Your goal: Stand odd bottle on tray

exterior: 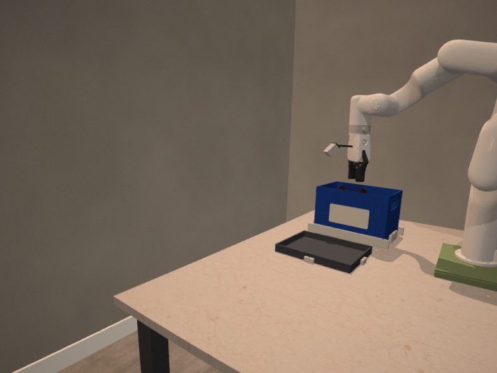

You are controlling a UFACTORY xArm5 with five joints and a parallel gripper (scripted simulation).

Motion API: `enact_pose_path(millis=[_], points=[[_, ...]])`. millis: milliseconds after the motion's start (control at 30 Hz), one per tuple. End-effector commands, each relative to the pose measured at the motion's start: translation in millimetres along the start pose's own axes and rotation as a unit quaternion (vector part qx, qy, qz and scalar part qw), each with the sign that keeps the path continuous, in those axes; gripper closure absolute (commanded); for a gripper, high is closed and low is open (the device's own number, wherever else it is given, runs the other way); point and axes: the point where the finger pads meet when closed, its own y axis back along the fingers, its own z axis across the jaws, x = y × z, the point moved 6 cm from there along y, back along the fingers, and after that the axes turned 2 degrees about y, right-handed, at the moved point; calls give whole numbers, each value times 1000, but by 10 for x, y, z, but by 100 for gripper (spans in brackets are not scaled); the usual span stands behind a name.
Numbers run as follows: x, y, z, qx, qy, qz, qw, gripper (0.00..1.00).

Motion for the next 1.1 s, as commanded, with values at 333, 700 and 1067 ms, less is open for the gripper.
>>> enact_pose_path(millis=[333,700,1067], points=[[7,-172,7,-1,0,1,1000,35],[8,-248,7,-1,0,1,1000,35],[8,-273,7,-1,0,1,1000,35]])
